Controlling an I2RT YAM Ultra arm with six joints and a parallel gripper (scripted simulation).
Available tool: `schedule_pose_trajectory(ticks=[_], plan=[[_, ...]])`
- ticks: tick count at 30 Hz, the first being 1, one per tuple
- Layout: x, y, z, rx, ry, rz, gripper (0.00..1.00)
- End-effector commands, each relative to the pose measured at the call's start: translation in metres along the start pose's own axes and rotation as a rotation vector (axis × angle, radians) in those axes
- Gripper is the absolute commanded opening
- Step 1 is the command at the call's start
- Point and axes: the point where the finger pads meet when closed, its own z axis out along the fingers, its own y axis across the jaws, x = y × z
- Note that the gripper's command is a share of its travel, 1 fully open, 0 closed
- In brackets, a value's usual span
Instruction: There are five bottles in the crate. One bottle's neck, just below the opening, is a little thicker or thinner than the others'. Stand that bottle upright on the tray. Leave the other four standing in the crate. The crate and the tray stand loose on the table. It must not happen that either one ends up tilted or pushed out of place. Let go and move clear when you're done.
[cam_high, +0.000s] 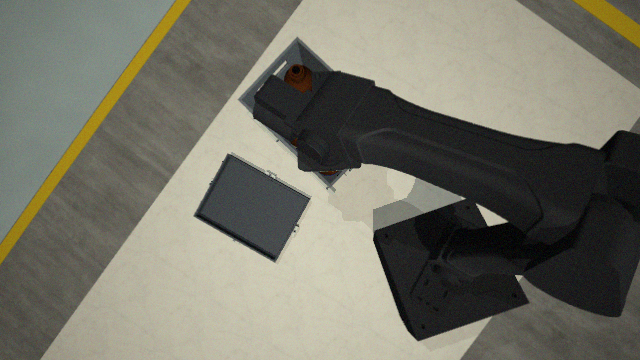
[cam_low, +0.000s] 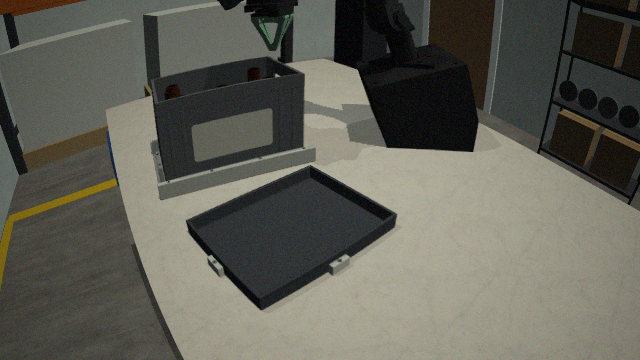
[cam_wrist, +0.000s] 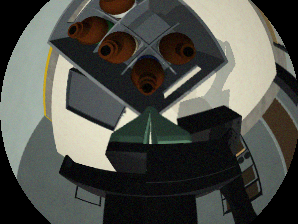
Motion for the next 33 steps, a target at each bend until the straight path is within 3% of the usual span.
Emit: schedule_pose_trajectory(ticks=[1, 11, 14, 17, 20, 23, 33], plan=[[-0.012, 0.012, -0.021, -0.066, -0.06, 0.01, 0.0], [-0.012, 0.012, -0.021, -0.066, -0.06, 0.01, 0.0], [-0.024, 0.002, -0.02, -0.064, -0.053, 0.019, 0.0], [-0.049, -0.021, -0.02, -0.06, -0.057, 0.018, 0.0], [-0.053, -0.026, -0.02, -0.059, -0.058, 0.017, 0.0], [-0.075, -0.051, -0.021, -0.055, -0.067, 0.015, 0.0], [-0.077, -0.055, -0.021, -0.053, -0.067, 0.014, 0.0]])
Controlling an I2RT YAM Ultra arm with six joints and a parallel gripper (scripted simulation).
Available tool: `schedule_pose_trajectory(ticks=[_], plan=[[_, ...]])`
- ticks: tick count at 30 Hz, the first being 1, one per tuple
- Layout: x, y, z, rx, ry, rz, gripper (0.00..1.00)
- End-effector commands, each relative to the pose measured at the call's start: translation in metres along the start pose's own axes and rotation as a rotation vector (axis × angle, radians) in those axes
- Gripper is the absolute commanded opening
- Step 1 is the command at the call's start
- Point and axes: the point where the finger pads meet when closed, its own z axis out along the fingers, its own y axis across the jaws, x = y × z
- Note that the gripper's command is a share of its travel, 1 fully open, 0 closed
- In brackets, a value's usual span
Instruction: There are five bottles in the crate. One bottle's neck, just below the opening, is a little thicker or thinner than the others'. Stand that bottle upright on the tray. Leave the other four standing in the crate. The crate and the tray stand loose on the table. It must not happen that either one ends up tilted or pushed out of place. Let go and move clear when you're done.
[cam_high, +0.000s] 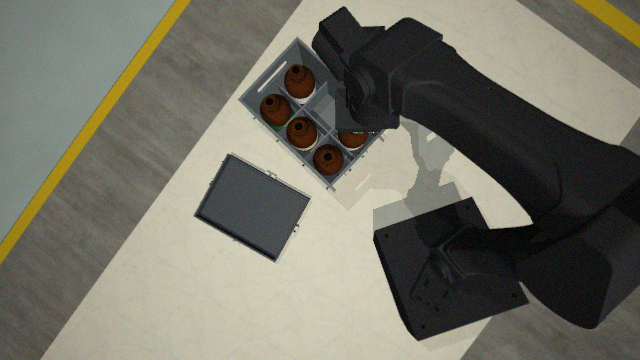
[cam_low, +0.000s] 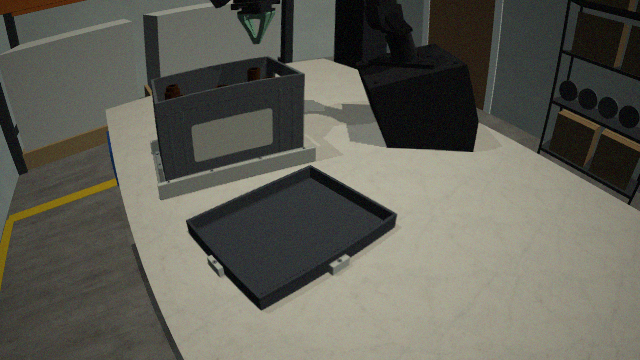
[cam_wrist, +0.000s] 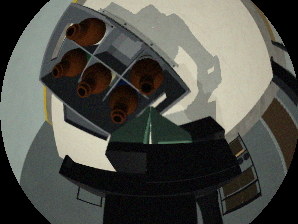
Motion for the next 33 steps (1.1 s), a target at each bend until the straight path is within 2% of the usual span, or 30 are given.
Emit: schedule_pose_trajectory(ticks=[1, 7, 8, 33], plan=[[-0.013, 0.0081, -0.02, -0.055, -0.059, -0.01, 0.0], [-0.013, 0.0081, -0.02, -0.055, -0.059, -0.01, 0.0], [-0.0109, 0.0115, -0.0206, -0.053, -0.064, -0.028, 0.61], [-0.012, 0.01, -0.0204, -0.051, -0.064, -0.02, 0.61]])
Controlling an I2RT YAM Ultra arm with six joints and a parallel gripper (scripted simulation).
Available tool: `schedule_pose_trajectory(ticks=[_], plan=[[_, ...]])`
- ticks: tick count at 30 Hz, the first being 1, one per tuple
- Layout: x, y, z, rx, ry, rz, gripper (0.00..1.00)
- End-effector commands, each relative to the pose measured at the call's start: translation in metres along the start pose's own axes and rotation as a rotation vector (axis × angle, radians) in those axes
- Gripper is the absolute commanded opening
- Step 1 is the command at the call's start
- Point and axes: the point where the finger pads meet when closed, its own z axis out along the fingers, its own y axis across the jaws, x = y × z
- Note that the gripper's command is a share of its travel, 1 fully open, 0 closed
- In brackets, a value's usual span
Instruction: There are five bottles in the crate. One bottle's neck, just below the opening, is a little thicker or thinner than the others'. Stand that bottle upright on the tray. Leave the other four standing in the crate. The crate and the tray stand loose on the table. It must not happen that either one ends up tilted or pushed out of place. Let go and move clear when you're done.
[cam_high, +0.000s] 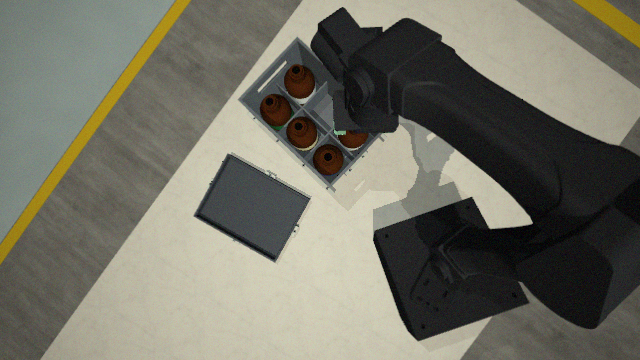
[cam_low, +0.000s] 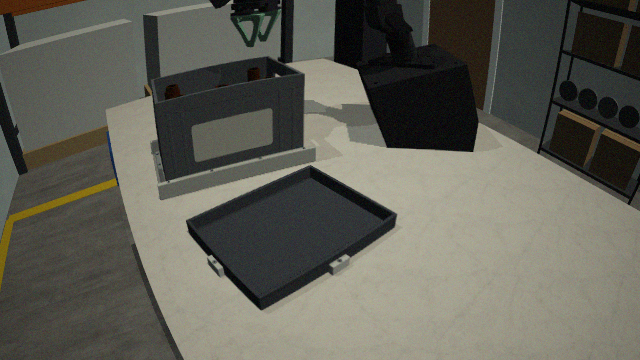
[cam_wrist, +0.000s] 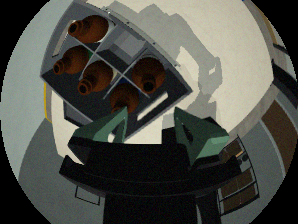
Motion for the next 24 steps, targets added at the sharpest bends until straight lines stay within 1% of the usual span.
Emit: schedule_pose_trajectory(ticks=[1, 15, 24], plan=[[-0.0139, 0.0072, -0.0203, -0.041, -0.071, 0.0, 0.61], [-0.0157, 0.0082, -0.0199, -0.046, -0.077, 0.001, 0.61], [-0.0167, 0.0071, -0.0168, -0.044, -0.078, 0.004, 0.61]])
